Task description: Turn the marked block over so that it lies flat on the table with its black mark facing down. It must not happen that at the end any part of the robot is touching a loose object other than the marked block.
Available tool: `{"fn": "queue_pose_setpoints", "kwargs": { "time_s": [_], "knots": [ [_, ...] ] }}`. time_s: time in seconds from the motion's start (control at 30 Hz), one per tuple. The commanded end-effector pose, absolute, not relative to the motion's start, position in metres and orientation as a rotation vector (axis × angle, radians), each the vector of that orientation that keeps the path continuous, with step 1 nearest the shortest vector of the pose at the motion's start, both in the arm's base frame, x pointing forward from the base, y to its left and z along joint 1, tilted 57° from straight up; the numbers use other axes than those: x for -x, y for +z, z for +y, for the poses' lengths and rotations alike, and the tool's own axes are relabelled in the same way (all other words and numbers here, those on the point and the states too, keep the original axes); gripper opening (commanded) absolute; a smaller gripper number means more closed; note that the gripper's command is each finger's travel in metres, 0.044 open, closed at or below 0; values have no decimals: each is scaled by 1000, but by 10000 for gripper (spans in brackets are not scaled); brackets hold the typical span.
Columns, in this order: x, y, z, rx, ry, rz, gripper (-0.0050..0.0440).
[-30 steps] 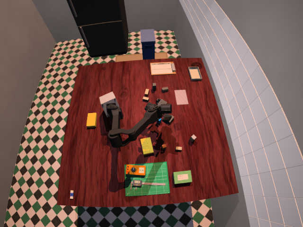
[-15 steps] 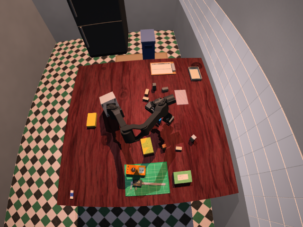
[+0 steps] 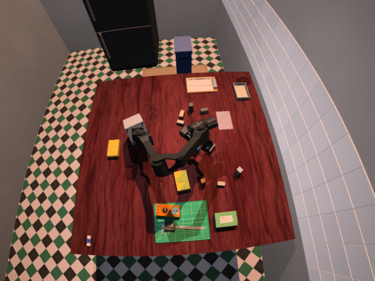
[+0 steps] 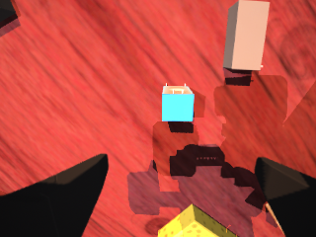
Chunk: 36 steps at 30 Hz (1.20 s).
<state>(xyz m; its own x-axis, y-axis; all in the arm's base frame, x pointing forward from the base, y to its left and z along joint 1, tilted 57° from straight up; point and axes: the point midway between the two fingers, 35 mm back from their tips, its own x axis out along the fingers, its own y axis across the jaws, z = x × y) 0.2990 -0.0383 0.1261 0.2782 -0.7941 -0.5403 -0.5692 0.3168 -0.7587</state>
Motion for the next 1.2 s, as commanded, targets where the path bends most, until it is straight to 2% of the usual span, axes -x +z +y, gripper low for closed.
{"fn": "queue_pose_setpoints", "kwargs": {
  "time_s": [0.0, 0.63, 0.83, 1.17],
  "knots": [
    [-302, 130, -37, 1355, -247, 1386, 440],
    [-302, 129, -37, 1357, -245, 1388, 440],
    [-321, 102, -53, 1363, -231, 1402, 440],
    [-323, 101, -55, 1365, -235, 1401, 440]
  ]
}}
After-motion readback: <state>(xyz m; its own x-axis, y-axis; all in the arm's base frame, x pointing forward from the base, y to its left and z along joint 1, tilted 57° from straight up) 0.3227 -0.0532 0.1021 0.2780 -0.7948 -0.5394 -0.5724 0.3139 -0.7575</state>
